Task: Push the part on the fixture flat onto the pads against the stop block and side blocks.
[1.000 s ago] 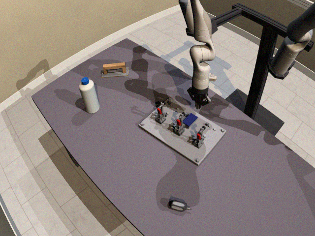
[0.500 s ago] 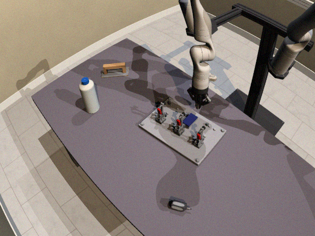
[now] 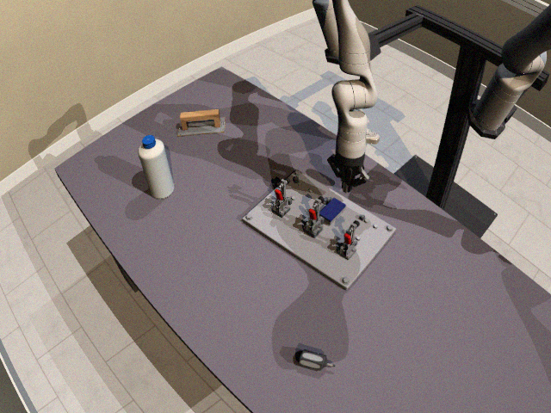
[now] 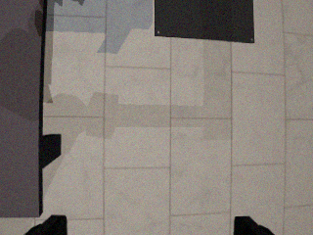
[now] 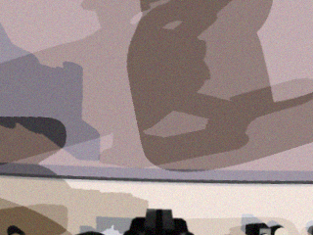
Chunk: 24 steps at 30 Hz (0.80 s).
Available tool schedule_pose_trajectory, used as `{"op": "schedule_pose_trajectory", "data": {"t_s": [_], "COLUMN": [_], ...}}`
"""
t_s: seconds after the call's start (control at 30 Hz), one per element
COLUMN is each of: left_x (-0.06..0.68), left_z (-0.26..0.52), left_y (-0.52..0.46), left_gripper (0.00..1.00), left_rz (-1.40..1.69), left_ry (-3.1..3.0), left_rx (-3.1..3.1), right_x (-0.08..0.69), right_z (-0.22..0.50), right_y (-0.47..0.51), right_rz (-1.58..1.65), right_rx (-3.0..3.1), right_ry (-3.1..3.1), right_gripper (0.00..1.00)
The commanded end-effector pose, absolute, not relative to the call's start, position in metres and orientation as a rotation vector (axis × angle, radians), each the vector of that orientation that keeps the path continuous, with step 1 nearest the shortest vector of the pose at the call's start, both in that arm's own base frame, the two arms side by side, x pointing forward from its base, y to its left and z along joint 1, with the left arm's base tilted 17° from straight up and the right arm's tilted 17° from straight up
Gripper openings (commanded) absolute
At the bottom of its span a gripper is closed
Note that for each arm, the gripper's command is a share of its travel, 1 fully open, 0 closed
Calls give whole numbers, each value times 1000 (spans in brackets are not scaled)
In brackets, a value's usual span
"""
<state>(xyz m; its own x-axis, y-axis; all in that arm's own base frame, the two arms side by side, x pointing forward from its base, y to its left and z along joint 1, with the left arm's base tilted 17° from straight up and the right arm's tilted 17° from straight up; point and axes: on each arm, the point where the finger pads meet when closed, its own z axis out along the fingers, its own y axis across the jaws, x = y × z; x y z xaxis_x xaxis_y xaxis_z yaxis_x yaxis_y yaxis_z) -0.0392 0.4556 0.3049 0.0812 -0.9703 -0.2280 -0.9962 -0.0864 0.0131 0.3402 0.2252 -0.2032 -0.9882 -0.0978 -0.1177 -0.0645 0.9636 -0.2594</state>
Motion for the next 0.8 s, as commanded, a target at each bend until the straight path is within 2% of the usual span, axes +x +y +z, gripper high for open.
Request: {"op": "schedule_pose_trajectory", "data": {"t_s": [0.0, 0.77], "left_x": [-39, -39], "left_z": [306, 306], "left_y": [456, 456], "left_gripper": [1000, 1000], "left_rz": [269, 269], "left_ry": [2017, 2017], "left_rx": [-2197, -2197], "right_x": [344, 389], "right_z": [-203, -207], "right_y": [229, 270], "right_rz": [-385, -385], "right_rx": [-124, -124], "right_ry": [2983, 2983], "right_gripper": [99, 99]}}
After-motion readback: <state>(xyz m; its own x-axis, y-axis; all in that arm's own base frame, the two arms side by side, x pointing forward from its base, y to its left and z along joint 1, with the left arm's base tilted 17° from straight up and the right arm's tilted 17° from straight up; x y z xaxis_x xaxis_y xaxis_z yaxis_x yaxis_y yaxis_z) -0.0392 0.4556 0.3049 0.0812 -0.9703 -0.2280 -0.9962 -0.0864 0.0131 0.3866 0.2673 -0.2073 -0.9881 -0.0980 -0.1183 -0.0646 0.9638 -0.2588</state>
